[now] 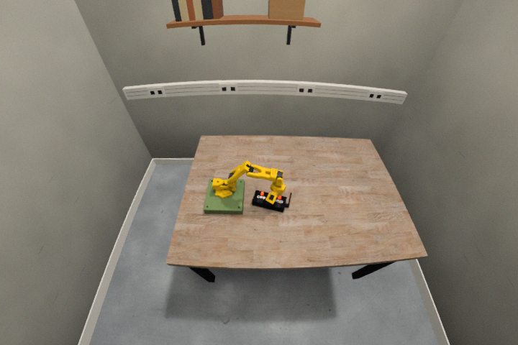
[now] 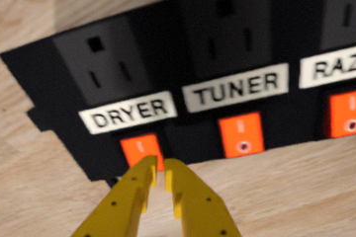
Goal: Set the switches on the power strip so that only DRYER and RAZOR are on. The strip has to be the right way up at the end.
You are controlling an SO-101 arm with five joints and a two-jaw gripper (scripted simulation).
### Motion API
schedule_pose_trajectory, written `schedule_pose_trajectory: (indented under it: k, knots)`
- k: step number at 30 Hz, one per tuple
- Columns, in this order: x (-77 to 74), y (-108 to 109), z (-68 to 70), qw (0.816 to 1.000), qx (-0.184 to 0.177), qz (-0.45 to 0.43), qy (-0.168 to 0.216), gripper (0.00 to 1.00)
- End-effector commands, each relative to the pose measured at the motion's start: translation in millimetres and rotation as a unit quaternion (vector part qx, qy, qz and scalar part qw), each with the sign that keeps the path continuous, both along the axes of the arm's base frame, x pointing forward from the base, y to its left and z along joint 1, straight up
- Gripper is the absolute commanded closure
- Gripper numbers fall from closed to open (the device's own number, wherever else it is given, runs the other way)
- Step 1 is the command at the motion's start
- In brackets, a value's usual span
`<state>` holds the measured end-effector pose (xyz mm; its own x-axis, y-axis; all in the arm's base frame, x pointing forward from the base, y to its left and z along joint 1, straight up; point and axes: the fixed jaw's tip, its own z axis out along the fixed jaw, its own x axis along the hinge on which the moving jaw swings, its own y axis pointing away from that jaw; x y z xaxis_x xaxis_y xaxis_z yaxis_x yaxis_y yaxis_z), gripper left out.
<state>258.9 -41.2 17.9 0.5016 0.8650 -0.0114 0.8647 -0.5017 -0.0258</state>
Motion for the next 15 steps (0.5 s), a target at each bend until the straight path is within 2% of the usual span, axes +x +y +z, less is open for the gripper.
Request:
schedule_pose_trajectory:
  k: [1, 3, 10, 15]
  knots:
    - [-6.4, 7, 4.1, 1.000, -0.002, 0.017, -0.016, 1.00]
    - [-6.4, 7, 4.1, 1.000, -0.002, 0.017, -0.016, 1.00]
    - [-24.4, 17, 2.9, 0.999, -0.001, 0.032, -0.016, 1.00]
    - [-30.7, 19, 1.9, 0.999, -0.001, 0.037, -0.016, 1.00]
